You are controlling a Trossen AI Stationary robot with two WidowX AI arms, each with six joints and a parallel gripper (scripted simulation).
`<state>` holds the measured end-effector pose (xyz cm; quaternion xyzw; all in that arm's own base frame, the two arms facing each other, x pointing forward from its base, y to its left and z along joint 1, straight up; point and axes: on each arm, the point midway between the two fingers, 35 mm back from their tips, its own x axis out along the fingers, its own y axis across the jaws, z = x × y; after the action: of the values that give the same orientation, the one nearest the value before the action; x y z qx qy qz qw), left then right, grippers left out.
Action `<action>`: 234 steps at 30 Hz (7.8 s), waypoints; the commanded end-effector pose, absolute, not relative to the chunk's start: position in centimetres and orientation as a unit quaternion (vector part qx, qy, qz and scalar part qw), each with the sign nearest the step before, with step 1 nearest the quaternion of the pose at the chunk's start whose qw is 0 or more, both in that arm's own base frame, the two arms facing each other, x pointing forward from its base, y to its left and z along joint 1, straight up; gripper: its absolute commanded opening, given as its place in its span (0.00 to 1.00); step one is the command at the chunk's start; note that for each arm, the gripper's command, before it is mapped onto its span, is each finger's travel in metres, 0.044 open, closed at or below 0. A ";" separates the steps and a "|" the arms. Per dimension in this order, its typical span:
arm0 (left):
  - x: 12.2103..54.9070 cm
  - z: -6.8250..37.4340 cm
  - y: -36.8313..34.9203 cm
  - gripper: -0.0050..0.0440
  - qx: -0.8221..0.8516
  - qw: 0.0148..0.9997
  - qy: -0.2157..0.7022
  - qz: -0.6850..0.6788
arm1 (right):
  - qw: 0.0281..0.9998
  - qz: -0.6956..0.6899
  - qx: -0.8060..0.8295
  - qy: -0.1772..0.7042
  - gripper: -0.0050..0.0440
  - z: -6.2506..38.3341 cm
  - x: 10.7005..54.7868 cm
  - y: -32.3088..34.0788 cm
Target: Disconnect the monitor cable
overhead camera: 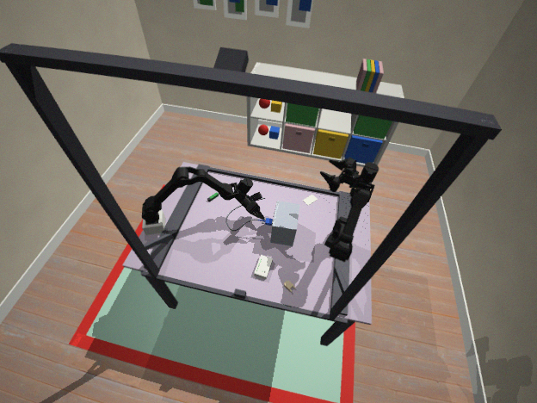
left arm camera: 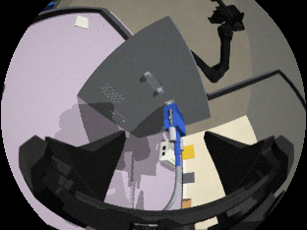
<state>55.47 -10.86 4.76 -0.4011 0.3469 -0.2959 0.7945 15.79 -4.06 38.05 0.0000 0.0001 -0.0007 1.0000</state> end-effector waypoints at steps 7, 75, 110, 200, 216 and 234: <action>55.6 7.0 -11.0 0.66 -0.377 0.810 0.333 -0.303 | 1.000 0.000 -0.003 -0.001 1.00 38.3 15.8 -3.9; 55.7 6.2 -10.6 0.10 -0.533 0.703 0.333 -0.334 | 1.000 0.000 -0.003 -0.001 1.00 38.3 15.8 -3.9; 55.7 5.7 -10.6 0.54 -0.610 0.633 0.328 -0.345 | 1.000 0.000 -0.003 -0.001 1.00 38.3 15.8 -3.9; 55.6 6.6 -10.8 0.10 -0.447 0.766 0.335 -0.318 | 1.000 0.000 -0.003 -0.001 1.00 38.3 15.8 -3.9; 55.7 6.4 -10.7 0.10 -0.492 0.735 0.334 -0.327 | 1.000 0.000 -0.003 -0.001 1.00 38.3 15.8 -3.9; 55.7 6.1 -10.6 0.10 -0.558 0.682 0.332 -0.338 | 1.000 0.000 -0.003 -0.001 1.00 38.3 15.8 -3.9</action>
<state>55.44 -10.63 4.82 -0.5503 0.3426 -0.3263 0.6880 15.79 -4.06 38.05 0.0000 0.0001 -0.0007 1.0000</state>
